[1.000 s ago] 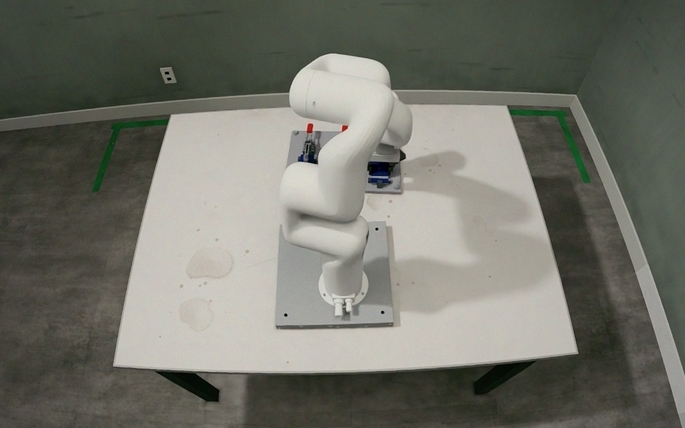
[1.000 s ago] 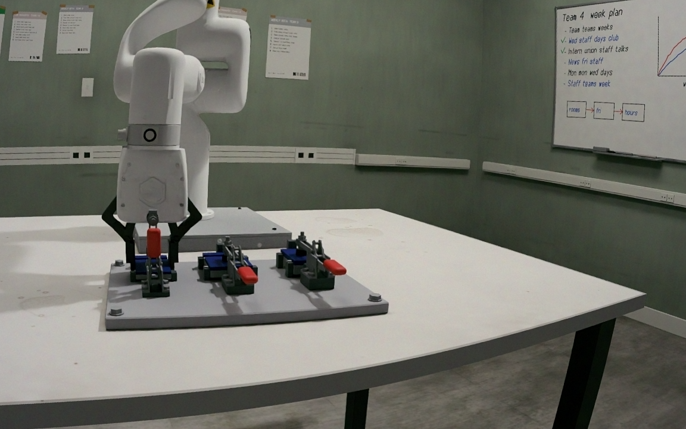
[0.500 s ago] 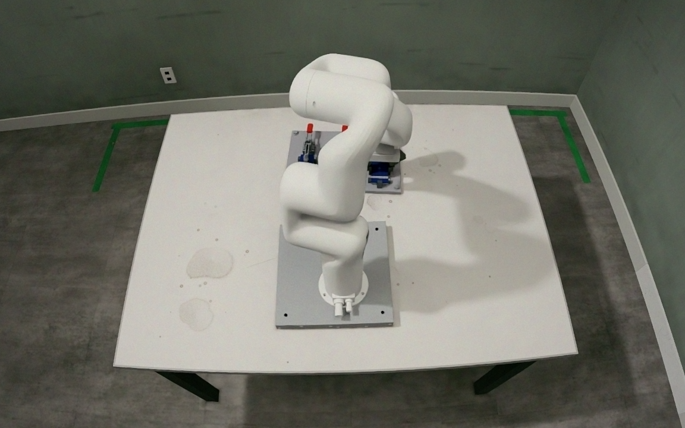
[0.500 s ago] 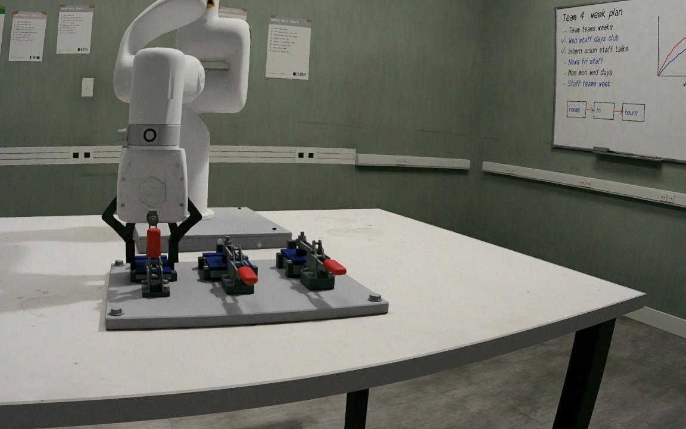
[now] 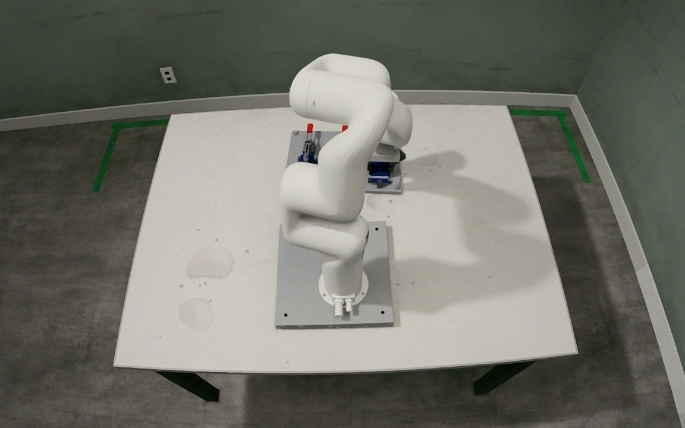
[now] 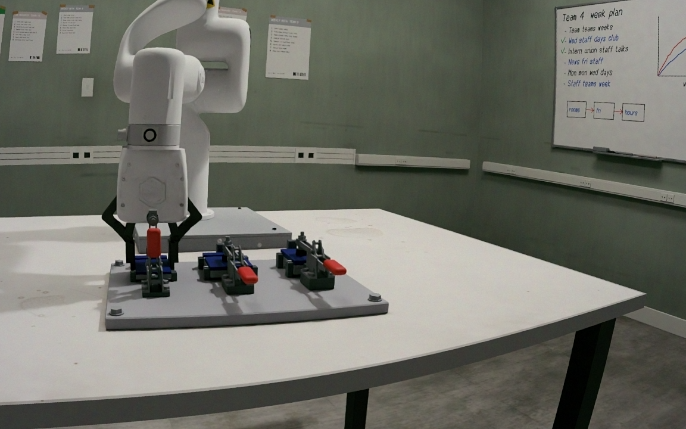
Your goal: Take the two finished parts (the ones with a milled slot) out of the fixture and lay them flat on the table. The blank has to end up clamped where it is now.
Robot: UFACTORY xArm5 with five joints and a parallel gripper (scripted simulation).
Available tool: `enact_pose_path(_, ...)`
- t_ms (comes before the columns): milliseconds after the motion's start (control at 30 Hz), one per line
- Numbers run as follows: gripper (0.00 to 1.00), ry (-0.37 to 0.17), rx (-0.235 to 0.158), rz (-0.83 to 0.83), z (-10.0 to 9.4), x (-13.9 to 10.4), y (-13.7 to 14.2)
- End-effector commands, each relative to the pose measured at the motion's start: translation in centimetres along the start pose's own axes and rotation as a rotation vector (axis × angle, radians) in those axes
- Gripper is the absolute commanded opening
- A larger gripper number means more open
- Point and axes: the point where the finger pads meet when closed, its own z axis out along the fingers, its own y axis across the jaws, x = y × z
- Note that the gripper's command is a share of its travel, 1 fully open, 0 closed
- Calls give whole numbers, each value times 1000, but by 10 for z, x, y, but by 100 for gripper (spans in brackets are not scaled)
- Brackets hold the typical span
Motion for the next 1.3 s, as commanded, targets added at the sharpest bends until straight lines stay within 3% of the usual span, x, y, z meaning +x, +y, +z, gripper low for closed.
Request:
enact_pose_path(0, 0, -3, 1, 0, -1, -1, 0)
enact_pose_path(667, 0, -3, 1, 0, -5, -1, 0)
enact_pose_path(1267, 0, -3, 1, 0, -21, -1, 0)
